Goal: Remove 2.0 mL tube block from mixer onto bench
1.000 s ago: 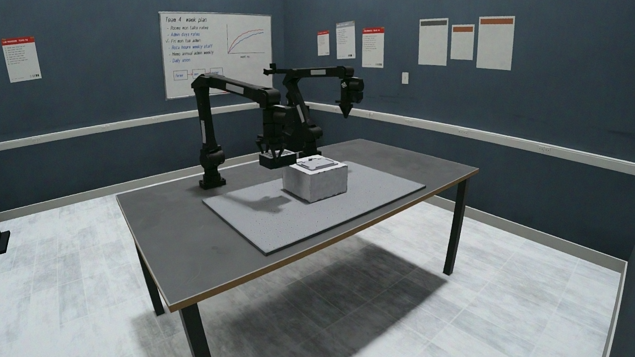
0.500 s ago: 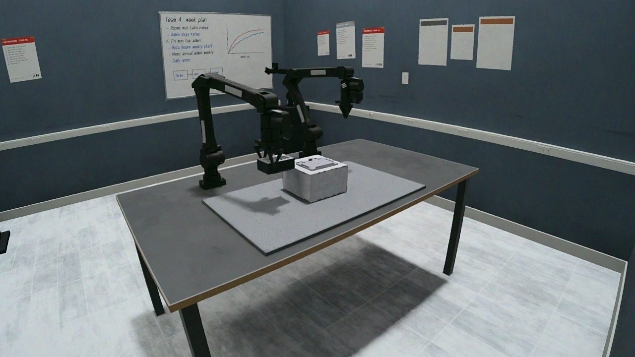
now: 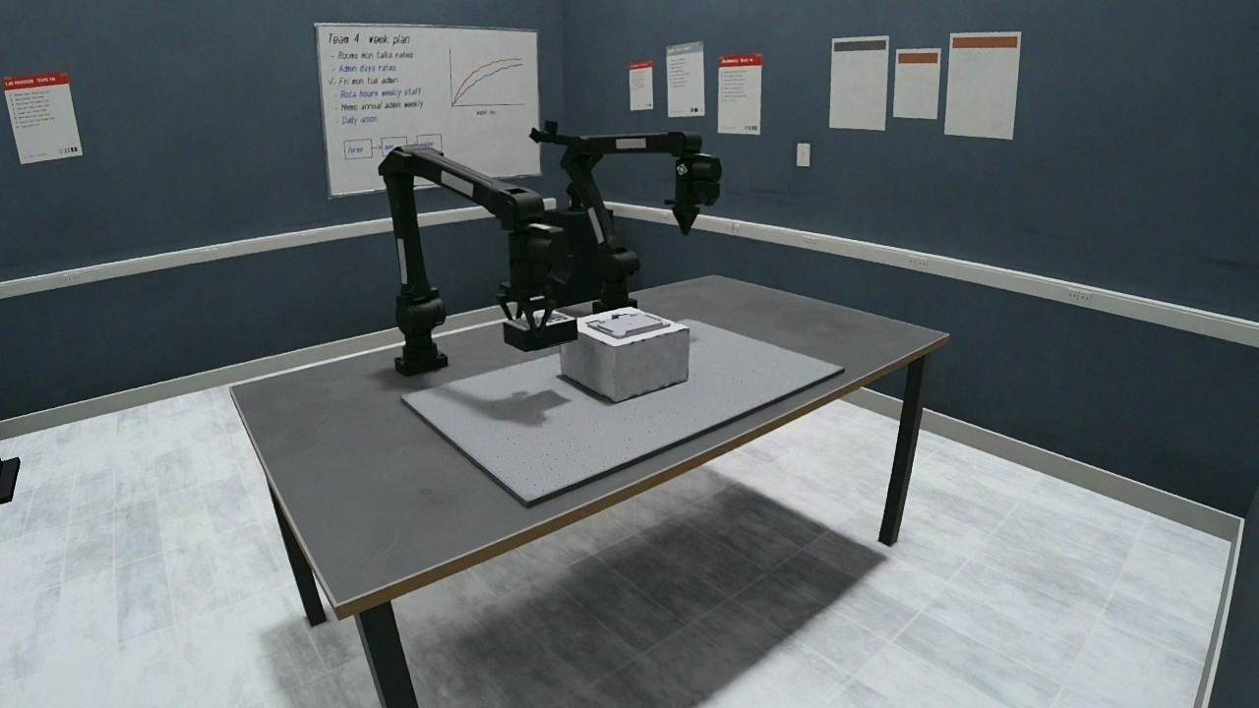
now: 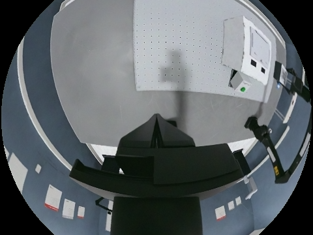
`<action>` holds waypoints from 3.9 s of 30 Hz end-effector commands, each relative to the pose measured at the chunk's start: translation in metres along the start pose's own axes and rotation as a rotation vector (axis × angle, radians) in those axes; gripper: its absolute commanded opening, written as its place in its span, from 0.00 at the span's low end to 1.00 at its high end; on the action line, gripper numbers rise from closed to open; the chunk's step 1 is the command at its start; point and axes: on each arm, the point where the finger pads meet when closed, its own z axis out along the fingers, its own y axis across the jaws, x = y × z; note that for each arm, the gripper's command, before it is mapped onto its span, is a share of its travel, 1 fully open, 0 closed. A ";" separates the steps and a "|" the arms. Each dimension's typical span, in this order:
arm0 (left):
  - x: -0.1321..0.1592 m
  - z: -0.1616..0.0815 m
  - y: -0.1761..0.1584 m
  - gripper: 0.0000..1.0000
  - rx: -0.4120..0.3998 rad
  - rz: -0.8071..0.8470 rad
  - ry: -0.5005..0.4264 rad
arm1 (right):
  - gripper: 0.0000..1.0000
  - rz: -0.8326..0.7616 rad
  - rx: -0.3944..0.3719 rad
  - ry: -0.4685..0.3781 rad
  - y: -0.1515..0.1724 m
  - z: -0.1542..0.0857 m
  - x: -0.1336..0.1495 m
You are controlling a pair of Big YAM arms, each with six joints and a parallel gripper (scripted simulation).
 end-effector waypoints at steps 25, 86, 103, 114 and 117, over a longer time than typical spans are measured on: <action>-0.014 -0.024 0.003 0.00 -0.010 -0.014 -0.048 | 0.00 -0.008 0.056 -0.016 -0.009 0.015 0.028; -0.011 -0.022 0.003 0.00 -0.011 -0.012 -0.047 | 0.00 -0.004 0.067 -0.019 -0.008 0.076 0.038; -0.014 -0.027 0.003 0.00 -0.013 -0.012 -0.062 | 0.00 0.025 0.047 -0.009 -0.004 0.108 0.039; -0.006 -0.013 0.002 0.00 -0.008 -0.011 -0.027 | 0.00 0.018 0.042 0.008 -0.005 0.111 0.034; -0.003 -0.008 0.001 0.00 -0.006 -0.011 -0.015 | 0.00 0.002 0.054 0.011 -0.007 0.103 0.029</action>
